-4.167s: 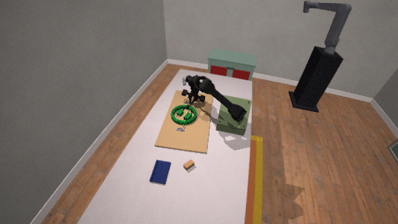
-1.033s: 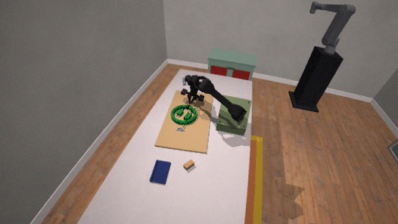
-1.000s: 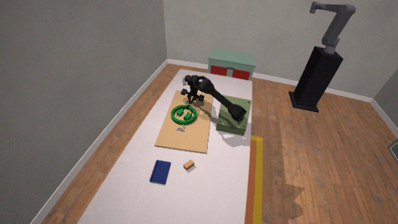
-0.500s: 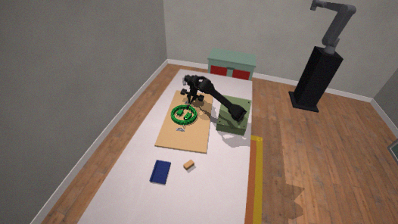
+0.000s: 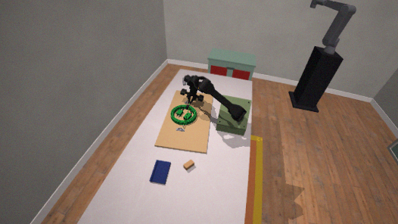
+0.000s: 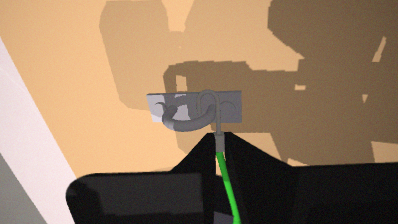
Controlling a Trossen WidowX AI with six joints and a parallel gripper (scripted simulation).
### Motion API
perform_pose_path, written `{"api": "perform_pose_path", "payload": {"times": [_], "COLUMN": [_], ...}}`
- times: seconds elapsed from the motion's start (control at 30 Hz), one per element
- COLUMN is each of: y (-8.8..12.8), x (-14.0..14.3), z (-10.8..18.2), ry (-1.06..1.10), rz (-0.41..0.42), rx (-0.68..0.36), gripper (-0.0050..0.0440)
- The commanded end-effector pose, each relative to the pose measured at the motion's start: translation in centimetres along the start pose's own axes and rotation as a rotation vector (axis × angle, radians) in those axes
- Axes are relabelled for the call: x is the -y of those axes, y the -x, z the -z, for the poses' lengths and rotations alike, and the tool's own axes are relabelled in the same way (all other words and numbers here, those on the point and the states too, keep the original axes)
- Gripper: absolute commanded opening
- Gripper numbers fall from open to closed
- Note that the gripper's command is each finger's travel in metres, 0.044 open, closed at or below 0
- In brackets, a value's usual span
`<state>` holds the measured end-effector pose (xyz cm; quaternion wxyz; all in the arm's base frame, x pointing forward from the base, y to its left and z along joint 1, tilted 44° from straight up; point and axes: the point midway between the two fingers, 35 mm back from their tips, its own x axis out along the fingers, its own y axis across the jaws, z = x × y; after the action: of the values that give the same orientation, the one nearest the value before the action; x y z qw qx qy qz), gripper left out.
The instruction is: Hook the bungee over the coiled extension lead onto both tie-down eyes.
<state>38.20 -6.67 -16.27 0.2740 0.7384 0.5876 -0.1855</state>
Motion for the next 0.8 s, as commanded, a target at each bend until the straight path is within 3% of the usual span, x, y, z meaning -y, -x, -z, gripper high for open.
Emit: {"api": "perform_pose_path", "payload": {"times": [0.0,0.77], "y": [1.02,0.86], "x": [-0.64,-0.43], "z": [-1.17,-0.53], "ry": [0.021,0.022], "rz": [-0.017,-0.017], "rx": [0.063,0.063], "gripper": [-0.005,-0.005]}}
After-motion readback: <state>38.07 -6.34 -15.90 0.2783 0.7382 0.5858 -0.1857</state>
